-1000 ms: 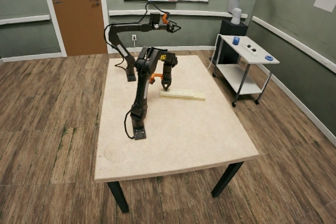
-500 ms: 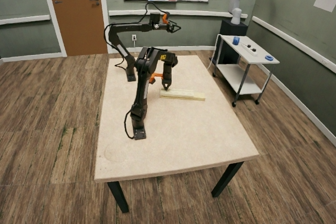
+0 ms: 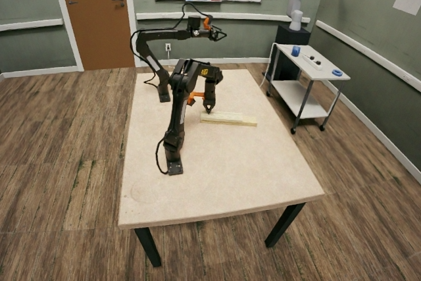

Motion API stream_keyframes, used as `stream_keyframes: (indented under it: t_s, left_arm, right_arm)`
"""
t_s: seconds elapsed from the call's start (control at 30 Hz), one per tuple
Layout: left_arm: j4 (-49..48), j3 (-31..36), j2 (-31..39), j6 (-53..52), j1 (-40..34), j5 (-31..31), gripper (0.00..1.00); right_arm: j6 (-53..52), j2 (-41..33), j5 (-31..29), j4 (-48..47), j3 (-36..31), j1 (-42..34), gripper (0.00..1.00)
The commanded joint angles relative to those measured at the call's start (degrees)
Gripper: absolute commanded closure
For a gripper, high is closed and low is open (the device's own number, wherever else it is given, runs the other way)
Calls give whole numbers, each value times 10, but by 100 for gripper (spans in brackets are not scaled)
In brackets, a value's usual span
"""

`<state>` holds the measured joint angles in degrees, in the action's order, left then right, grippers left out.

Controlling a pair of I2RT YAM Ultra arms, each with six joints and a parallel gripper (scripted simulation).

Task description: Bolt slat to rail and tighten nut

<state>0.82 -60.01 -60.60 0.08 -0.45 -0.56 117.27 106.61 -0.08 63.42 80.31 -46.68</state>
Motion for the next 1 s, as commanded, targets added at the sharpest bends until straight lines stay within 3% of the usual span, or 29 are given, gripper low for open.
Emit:
stream_keyframes:
  t_s: [0.0,0.97]
  left_arm:
    - [-11,-3,7,-1,4,5,0]
    - [-11,-3,7,-1,4,5,0]
  right_arm:
    - [-4,-9,1,-9,-14,-3,88]
    - [-1,-22,1,41,25,0,88]
